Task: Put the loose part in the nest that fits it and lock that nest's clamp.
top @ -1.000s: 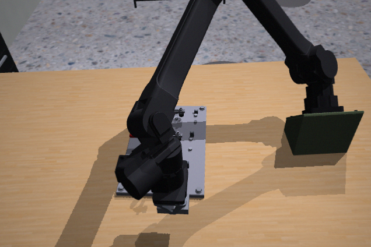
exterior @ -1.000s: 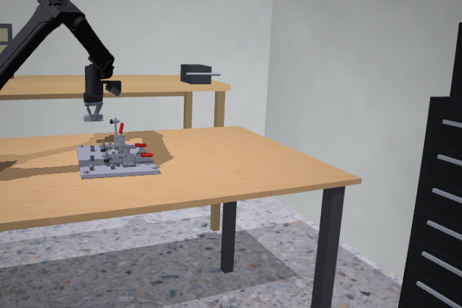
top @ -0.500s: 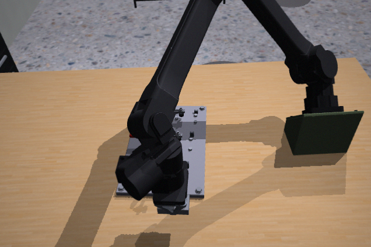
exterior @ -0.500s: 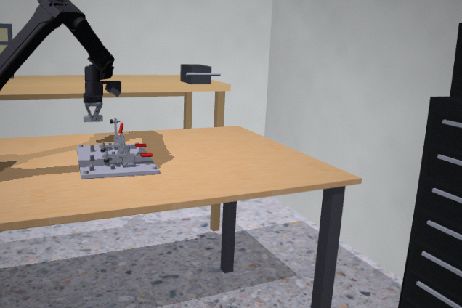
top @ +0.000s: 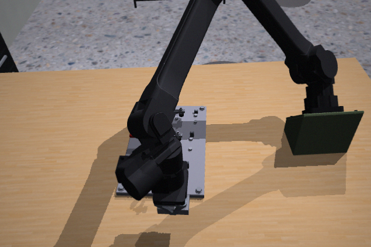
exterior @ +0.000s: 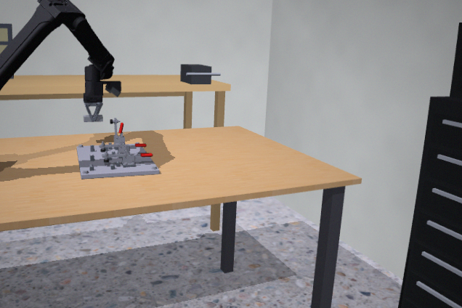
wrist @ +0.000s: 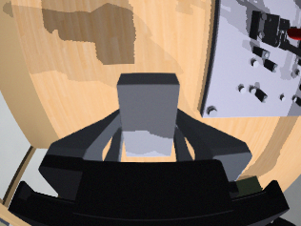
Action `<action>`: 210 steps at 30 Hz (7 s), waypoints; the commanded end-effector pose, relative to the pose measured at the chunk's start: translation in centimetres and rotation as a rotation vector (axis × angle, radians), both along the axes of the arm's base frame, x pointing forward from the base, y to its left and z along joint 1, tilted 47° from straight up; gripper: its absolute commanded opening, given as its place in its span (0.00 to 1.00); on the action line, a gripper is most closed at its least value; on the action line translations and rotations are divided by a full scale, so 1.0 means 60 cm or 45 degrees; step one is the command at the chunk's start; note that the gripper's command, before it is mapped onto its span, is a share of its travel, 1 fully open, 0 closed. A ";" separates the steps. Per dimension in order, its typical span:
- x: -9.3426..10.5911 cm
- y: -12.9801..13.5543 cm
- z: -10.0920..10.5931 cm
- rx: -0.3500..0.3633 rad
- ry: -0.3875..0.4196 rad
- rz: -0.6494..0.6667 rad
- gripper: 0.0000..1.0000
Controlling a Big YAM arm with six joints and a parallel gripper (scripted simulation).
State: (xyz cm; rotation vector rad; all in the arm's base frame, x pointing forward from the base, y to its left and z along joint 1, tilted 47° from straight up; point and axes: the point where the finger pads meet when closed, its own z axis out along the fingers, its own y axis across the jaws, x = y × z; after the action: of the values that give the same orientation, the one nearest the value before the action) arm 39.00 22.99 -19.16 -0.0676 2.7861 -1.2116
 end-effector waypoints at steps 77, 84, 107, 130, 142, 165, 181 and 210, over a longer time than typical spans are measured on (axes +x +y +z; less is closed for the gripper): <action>0.013 -0.098 0.112 0.026 -0.030 0.019 0.00; 0.018 -0.146 0.143 0.024 -0.030 -0.005 0.00; 0.030 -0.157 0.175 0.039 -0.053 0.014 0.00; 0.030 -0.157 0.175 0.041 -0.063 0.004 0.00; 0.031 -0.156 0.176 0.042 -0.066 0.004 0.00; 0.042 -0.148 0.181 0.053 -0.082 0.005 0.00; 0.042 -0.147 0.184 0.050 -0.077 0.005 0.00; 0.041 -0.147 0.185 0.048 -0.075 0.005 0.00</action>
State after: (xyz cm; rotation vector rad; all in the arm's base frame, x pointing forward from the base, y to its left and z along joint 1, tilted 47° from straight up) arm 39.20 12.35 -9.49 -0.0694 2.7881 -1.2134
